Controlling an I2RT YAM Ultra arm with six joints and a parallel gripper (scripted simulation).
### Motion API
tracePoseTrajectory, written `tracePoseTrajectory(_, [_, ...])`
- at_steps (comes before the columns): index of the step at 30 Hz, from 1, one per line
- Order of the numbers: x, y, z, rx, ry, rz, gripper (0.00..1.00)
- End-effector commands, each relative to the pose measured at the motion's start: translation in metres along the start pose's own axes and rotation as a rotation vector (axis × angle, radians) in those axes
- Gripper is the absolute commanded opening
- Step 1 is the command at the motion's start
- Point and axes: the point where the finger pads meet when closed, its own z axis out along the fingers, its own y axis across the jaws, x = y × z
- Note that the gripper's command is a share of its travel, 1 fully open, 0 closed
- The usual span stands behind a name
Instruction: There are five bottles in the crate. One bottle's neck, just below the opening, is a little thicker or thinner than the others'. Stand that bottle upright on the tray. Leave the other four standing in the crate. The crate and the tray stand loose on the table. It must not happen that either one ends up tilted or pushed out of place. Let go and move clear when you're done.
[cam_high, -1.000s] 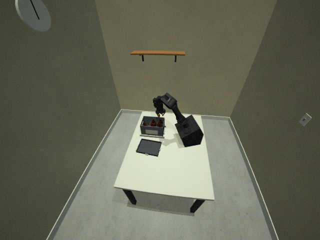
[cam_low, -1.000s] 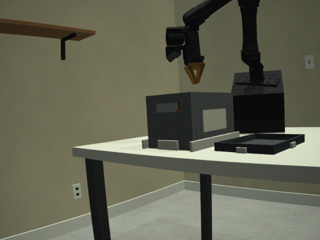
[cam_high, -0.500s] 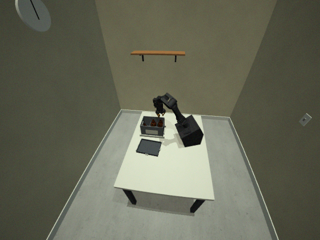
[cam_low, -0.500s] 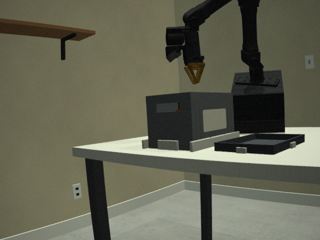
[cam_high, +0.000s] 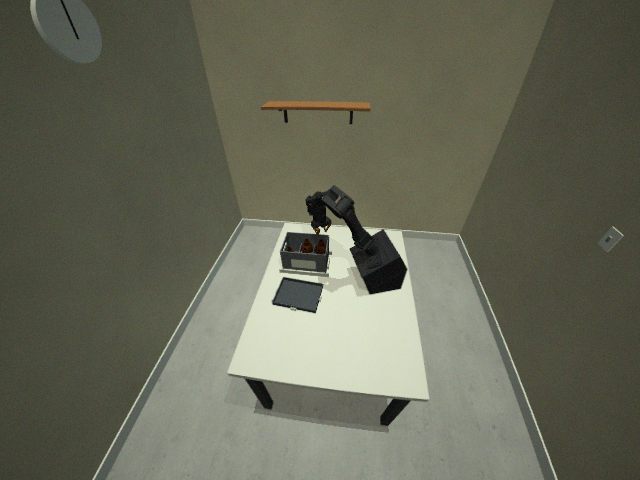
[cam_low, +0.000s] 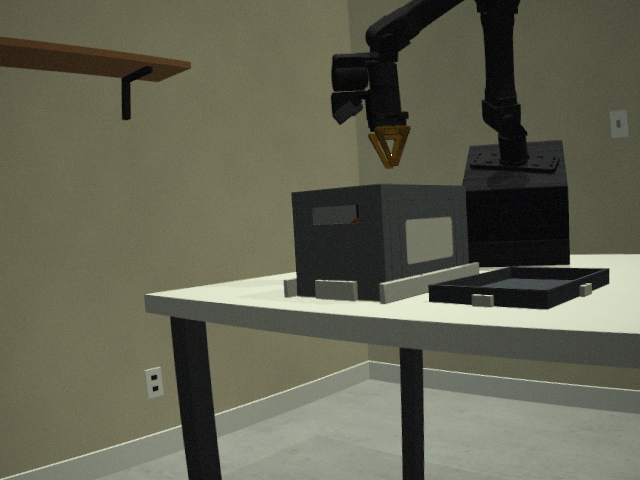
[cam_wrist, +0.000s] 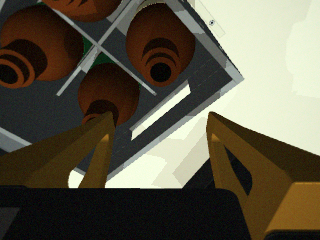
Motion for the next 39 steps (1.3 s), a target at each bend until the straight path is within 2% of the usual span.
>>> tracePoseTrajectory(1, [-0.017, 0.006, -0.018, -0.010, -0.085, -0.029, 0.61])
tracePoseTrajectory(6, [-0.017, 0.005, -0.017, -0.009, -0.084, -0.026, 0.61])
tracePoseTrajectory(12, [-0.004, 0.001, -0.004, -0.004, -0.044, -0.006, 0.61])
tracePoseTrajectory(20, [-0.004, 0.001, 0.001, 0.000, -0.043, -0.009, 0.61])
tracePoseTrajectory(24, [-0.001, -0.002, 0.015, 0.004, -0.009, 0.000, 0.61])
tracePoseTrajectory(29, [-0.001, -0.002, 0.022, 0.004, -0.006, -0.001, 0.61])
tracePoseTrajectory(31, [-0.001, -0.002, 0.022, 0.004, -0.006, -0.001, 0.61])
tracePoseTrajectory(32, [-0.012, -0.004, 0.014, 0.005, -0.043, 0.003, 0.61])
tracePoseTrajectory(34, [-0.003, -0.004, 0.022, 0.005, -0.022, 0.004, 0.61])
tracePoseTrajectory(39, [-0.002, -0.005, 0.031, 0.006, -0.011, 0.007, 0.61])
